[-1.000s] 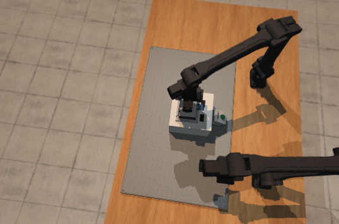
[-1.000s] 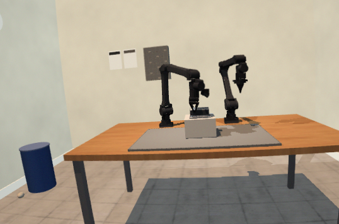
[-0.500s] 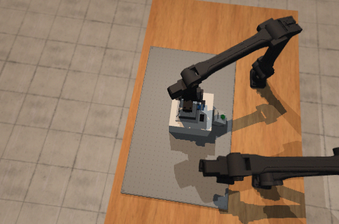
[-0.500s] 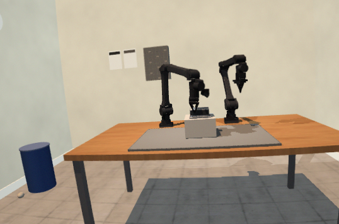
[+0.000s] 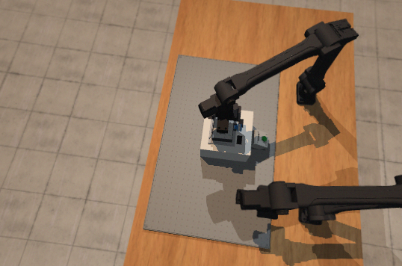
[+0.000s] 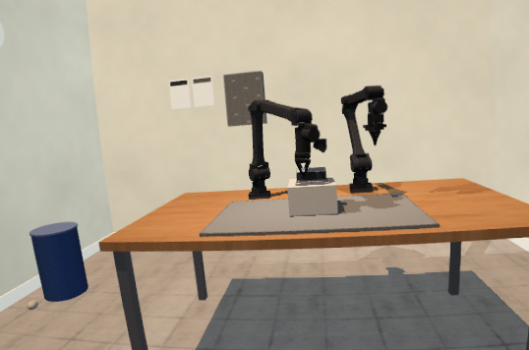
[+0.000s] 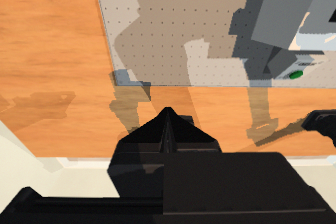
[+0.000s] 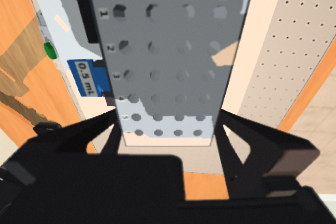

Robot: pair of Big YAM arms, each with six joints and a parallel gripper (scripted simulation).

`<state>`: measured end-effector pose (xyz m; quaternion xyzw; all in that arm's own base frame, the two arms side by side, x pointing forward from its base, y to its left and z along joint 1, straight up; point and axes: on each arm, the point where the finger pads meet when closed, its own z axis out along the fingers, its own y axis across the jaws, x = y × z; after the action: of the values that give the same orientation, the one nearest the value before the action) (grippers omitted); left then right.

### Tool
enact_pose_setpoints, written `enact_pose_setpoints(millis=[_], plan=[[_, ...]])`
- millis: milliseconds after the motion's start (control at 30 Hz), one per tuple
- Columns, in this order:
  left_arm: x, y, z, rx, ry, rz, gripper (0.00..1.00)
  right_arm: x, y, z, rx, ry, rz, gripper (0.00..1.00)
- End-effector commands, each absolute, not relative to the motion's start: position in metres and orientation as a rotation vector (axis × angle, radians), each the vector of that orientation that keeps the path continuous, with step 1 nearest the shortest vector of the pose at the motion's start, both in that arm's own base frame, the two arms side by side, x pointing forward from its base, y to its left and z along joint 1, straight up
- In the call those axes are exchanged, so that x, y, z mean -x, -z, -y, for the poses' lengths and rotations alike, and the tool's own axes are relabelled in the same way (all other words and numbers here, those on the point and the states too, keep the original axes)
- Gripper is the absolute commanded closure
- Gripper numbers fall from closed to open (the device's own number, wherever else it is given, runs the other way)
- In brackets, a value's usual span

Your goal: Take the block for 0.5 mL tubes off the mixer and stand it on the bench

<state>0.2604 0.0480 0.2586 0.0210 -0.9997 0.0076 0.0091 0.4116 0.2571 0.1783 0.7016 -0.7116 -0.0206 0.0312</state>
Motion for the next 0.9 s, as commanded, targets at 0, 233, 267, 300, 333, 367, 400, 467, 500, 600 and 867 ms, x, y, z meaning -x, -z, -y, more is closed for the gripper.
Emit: enact_pose_setpoints(millis=[0, 233, 267, 300, 333, 367, 400, 467, 500, 600, 867], plan=[[-0.266, -0.262, -0.053, -0.086, -0.014, 3.139, 1.00, -0.432, -0.246, -0.262, -2.250, 0.032, 2.306, 1.00], [-0.272, -0.272, -0.054, -0.087, -0.007, 3.167, 1.00, -0.432, -0.245, -0.262, -2.249, 0.032, 2.307, 1.00], [-0.273, -0.274, -0.054, -0.088, -0.006, 3.170, 1.00, -0.432, -0.245, -0.262, -2.249, 0.032, 2.307, 1.00], [-0.274, -0.275, -0.054, -0.088, -0.005, 3.174, 1.00, -0.432, -0.245, -0.262, -2.249, 0.032, 2.307, 1.00], [-0.274, -0.276, -0.054, -0.088, -0.004, 3.175, 1.00, -0.432, -0.245, -0.262, -2.249, 0.032, 2.307, 1.00], [-0.274, -0.276, -0.055, -0.088, -0.004, 3.176, 1.00, -0.432, -0.245, -0.262, -2.249, 0.032, 2.307, 1.00], [-0.274, -0.277, -0.055, -0.088, -0.004, 3.177, 1.00, -0.432, -0.245, -0.262, -2.249, 0.032, 2.307, 1.00], [-0.275, -0.277, -0.055, -0.089, -0.003, 3.179, 1.00, -0.432, -0.245, -0.262, -2.249, 0.032, 2.307, 1.00], [-0.275, -0.278, -0.055, -0.089, -0.003, 3.180, 1.00, -0.432, -0.245, -0.262, -2.248, 0.032, 2.307, 1.00], [-0.275, -0.278, -0.055, -0.089, -0.003, 3.181, 1.00, -0.432, -0.245, -0.262, -2.248, 0.032, 2.307, 1.00], [-0.277, -0.281, -0.055, -0.090, -0.001, 3.189, 1.00, -0.432, -0.245, -0.262, -2.248, 0.031, 2.308, 1.00]])
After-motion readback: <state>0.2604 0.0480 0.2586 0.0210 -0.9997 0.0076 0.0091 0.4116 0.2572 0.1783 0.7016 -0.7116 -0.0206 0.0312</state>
